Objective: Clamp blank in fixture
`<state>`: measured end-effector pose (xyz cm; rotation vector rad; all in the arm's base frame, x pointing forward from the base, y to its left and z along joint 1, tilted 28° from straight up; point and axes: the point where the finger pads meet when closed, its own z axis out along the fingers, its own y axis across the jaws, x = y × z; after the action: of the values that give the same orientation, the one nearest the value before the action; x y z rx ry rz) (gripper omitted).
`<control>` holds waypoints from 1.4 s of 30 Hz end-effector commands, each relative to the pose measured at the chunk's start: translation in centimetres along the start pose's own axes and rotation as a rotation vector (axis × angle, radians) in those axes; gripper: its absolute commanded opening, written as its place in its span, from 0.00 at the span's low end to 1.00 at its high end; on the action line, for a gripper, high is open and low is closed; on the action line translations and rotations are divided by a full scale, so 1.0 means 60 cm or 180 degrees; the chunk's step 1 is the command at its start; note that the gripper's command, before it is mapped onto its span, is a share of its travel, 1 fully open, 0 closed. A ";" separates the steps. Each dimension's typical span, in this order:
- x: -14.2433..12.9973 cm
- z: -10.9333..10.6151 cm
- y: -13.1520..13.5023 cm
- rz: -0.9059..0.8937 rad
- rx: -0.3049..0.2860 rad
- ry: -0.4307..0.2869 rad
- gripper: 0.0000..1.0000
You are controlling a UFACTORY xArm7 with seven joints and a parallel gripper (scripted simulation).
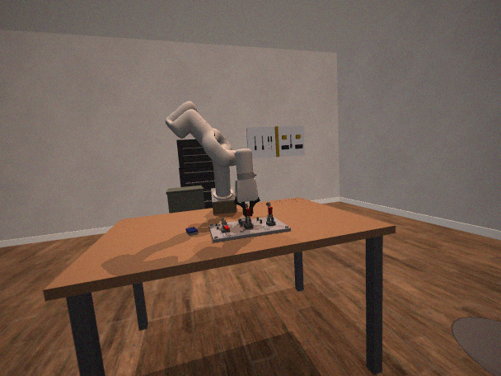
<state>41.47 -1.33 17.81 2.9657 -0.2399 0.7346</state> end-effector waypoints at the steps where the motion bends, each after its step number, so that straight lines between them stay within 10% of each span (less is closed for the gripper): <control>1: -0.008 0.002 -0.001 -0.0008 -0.0006 -0.0023 0.00; 8: -0.008 0.002 -0.001 -0.0008 -0.0006 -0.0023 0.00; 9: -0.008 0.002 -0.001 -0.0008 -0.0006 -0.0023 0.47; 42: -0.008 -0.014 -0.001 -0.0008 -0.0006 -0.0023 0.47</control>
<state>40.94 -1.24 17.47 2.9671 -0.2374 0.7177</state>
